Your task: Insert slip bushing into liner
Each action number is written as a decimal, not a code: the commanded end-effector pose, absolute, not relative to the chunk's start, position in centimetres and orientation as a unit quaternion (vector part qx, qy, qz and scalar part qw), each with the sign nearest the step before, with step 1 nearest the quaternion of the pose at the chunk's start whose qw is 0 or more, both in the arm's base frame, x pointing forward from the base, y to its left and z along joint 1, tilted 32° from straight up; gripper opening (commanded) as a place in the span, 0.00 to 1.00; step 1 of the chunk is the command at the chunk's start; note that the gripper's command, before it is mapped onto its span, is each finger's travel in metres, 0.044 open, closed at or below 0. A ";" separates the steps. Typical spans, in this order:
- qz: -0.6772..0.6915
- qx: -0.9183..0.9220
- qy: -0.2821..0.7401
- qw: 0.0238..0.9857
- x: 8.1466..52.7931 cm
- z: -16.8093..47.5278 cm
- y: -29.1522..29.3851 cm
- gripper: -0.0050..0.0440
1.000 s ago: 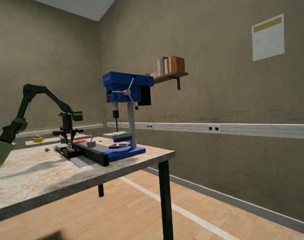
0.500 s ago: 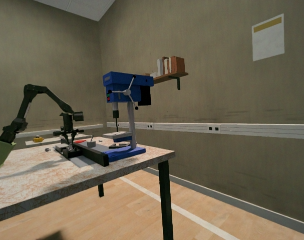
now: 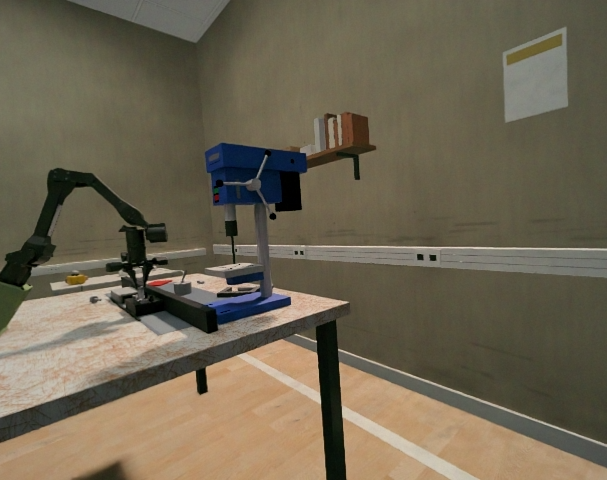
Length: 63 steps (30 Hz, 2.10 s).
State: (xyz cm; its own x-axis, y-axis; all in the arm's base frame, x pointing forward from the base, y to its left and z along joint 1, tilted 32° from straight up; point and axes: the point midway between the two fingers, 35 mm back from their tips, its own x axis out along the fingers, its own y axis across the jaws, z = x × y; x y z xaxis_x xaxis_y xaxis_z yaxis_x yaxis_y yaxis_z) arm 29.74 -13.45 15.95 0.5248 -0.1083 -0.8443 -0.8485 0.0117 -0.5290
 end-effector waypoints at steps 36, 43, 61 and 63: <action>0.299 -0.638 0.375 0.603 29.8 16.6 -13.5 0.00; 0.299 -0.638 0.375 0.603 29.8 16.7 -13.5 0.00; 0.299 -0.638 0.375 0.603 29.8 16.7 -13.5 0.00; 0.299 -0.638 0.375 0.603 29.8 16.7 -13.5 0.00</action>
